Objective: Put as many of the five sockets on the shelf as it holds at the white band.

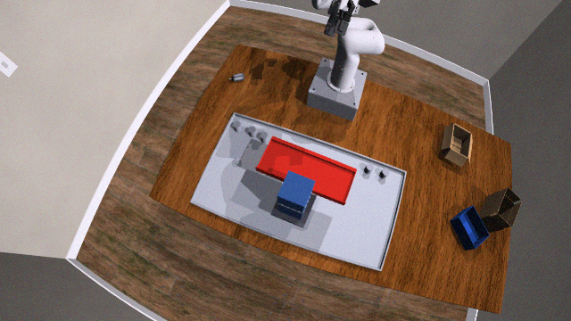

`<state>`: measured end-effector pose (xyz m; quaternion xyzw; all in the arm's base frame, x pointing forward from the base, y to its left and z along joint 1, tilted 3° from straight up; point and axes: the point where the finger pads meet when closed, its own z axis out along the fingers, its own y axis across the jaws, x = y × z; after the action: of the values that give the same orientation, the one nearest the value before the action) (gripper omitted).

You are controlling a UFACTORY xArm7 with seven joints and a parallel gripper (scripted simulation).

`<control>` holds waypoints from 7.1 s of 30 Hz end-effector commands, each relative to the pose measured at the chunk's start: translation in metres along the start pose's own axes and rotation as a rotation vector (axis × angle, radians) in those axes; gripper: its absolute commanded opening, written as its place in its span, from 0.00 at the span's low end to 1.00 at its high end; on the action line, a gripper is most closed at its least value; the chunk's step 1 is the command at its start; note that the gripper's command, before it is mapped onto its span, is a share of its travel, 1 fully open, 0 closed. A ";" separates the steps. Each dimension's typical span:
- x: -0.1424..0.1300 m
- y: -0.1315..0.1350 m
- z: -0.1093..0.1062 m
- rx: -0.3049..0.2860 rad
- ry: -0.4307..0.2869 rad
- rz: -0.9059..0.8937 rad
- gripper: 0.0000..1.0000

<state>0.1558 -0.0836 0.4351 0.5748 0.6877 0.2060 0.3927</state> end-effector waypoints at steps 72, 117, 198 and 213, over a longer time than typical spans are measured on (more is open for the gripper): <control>0.045 -0.084 0.236 0.847 0.198 0.394 0.61; -0.082 -0.226 0.279 0.854 0.197 0.391 0.61; -0.051 -0.292 0.407 0.854 0.196 0.391 0.61; -0.042 -0.312 0.426 0.854 0.196 0.391 0.61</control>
<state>0.2905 -0.2732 -0.0397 0.7811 0.6238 0.0291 0.0054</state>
